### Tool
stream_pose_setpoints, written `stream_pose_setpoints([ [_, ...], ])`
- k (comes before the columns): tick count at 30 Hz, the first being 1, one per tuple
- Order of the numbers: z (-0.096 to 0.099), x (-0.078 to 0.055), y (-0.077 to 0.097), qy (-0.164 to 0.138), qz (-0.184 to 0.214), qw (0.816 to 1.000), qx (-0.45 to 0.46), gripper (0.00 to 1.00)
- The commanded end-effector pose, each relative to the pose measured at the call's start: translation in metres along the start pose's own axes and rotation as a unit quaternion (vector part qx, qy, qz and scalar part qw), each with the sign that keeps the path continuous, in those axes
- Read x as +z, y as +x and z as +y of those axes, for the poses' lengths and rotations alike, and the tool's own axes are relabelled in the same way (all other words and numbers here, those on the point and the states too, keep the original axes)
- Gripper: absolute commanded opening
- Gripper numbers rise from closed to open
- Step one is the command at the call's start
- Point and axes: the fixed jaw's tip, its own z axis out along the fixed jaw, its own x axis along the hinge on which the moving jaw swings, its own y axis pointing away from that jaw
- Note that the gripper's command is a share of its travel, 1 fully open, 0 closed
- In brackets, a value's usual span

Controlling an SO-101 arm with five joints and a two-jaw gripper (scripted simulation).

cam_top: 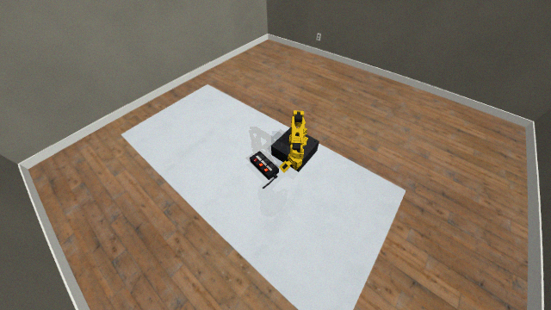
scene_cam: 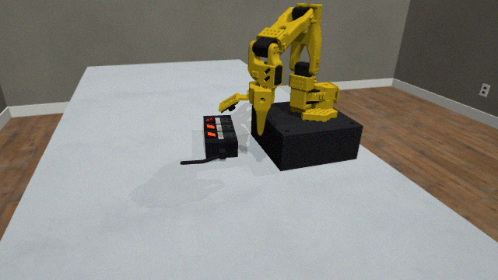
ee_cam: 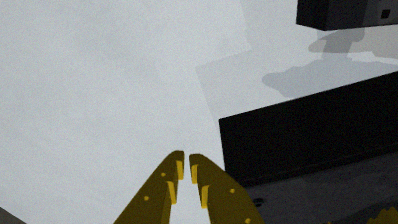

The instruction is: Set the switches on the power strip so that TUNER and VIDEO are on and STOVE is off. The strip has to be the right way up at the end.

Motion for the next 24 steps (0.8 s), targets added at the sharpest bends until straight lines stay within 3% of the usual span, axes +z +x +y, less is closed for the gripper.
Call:
stream_pose_setpoints([
  [1, -0.0015, -0.0005, 0.0046, 0.004, 0.004, 1.0, 0.011, 0.0],
  [24, 0.0005, -0.002, 0.0082, 0.005, 0.003, 0.994, 0.108, 0.0],
])
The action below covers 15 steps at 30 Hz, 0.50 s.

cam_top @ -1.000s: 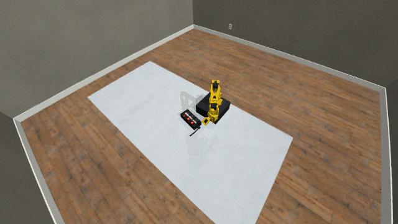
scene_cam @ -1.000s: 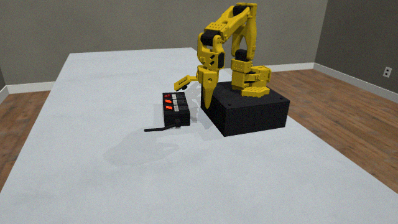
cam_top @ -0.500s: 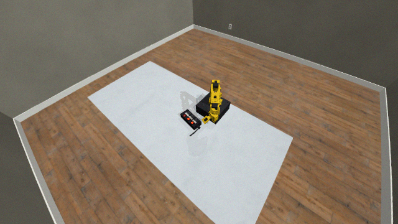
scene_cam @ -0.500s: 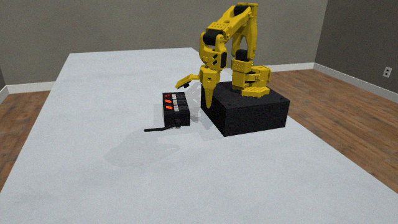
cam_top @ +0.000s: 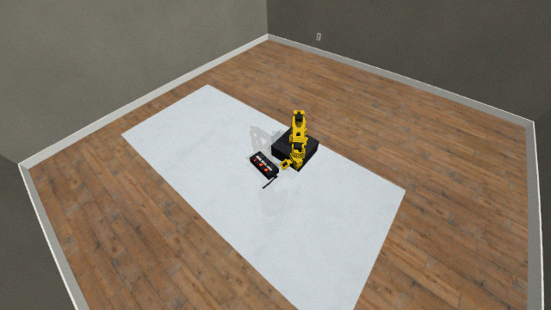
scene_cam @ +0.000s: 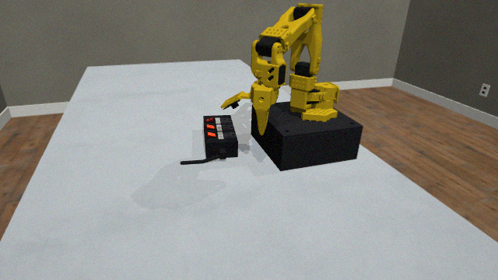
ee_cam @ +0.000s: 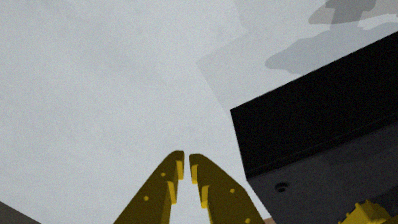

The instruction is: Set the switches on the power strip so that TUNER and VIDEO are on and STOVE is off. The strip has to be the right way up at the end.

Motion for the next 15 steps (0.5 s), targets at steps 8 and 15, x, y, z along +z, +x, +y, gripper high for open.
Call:
stream_pose_setpoints([
  [8, -0.0026, -0.0005, 0.0045, 0.006, 0.003, 1.0, 0.019, 0.0],
  [15, -0.0026, -0.0005, 0.0047, 0.006, 0.003, 1.0, 0.023, 0.0],
])
